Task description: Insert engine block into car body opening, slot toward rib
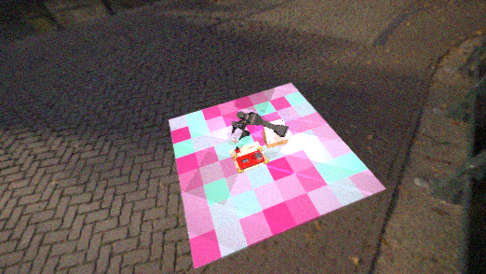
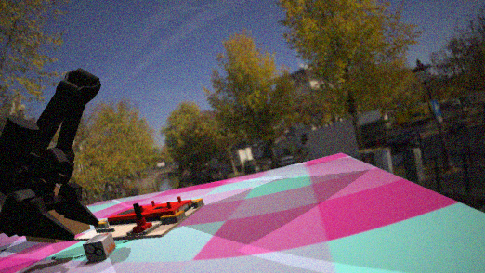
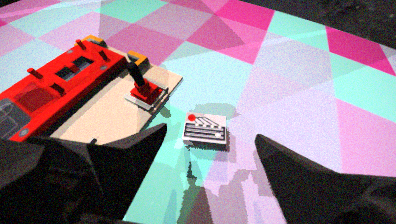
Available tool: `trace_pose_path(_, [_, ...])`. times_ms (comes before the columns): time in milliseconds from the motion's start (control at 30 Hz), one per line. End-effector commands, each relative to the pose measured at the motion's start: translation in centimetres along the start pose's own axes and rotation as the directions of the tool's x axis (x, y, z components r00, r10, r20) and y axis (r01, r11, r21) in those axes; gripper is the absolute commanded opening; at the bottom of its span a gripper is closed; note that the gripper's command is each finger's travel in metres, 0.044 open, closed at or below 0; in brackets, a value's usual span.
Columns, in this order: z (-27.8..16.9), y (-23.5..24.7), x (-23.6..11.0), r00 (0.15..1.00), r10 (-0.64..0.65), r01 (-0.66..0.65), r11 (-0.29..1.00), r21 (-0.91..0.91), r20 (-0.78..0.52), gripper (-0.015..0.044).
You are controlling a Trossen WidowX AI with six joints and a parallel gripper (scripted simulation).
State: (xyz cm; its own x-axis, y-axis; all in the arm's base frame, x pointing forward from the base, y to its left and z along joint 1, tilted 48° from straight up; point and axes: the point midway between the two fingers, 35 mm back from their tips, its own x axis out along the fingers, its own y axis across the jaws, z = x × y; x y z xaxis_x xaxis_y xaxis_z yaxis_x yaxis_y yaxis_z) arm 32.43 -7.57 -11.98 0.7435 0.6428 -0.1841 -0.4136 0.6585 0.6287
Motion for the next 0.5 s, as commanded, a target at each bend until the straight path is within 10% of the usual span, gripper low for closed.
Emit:
trace_pose_path(0, [0.3, -1.0, 0.1, 0.999, -0.034, 0.033, 0.998, -0.052, -0.012, 0.044])
trace_pose_path(467, [3.1, -4.9, 0.6, 0.981, -0.176, 0.146, 0.947, -0.286, -0.081, 0.044])
